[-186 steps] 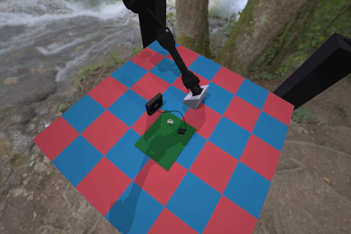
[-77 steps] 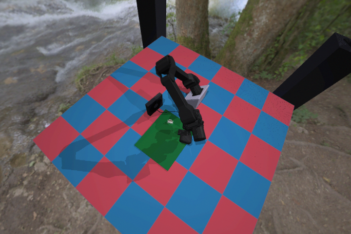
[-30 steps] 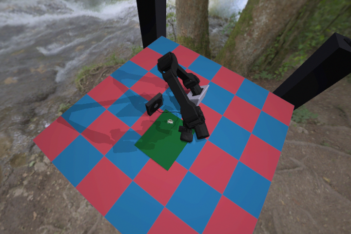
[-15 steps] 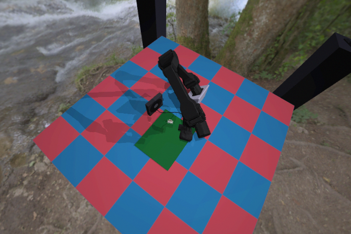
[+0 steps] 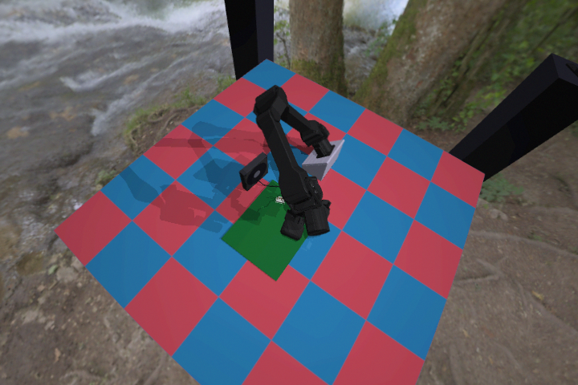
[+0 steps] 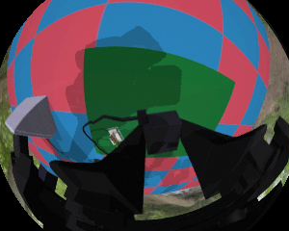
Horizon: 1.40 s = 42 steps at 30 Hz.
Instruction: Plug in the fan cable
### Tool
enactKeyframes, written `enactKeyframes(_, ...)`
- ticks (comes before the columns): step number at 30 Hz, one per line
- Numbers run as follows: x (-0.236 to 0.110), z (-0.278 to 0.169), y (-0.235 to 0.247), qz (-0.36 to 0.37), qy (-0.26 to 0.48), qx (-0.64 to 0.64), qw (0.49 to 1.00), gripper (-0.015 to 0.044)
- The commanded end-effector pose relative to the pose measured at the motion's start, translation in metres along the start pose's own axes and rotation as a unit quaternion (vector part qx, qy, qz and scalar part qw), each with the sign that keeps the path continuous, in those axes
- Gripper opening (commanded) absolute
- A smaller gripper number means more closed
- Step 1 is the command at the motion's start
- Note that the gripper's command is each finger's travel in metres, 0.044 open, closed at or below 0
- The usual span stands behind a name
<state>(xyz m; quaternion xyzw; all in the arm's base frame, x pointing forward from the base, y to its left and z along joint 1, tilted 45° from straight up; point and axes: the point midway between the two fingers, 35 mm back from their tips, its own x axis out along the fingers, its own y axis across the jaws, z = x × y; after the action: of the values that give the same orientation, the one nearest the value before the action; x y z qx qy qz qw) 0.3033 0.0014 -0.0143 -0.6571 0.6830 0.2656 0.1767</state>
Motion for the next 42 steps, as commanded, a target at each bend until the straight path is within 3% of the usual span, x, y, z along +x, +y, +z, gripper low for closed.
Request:
enactKeyframes(1, 0.001, -0.007, -0.008, 0.005, -0.010, 0.023, 1.000, 0.0000)
enactKeyframes(42, 0.020, -0.106, -0.081, 0.027, -0.065, 0.235, 0.969, 0.0000)
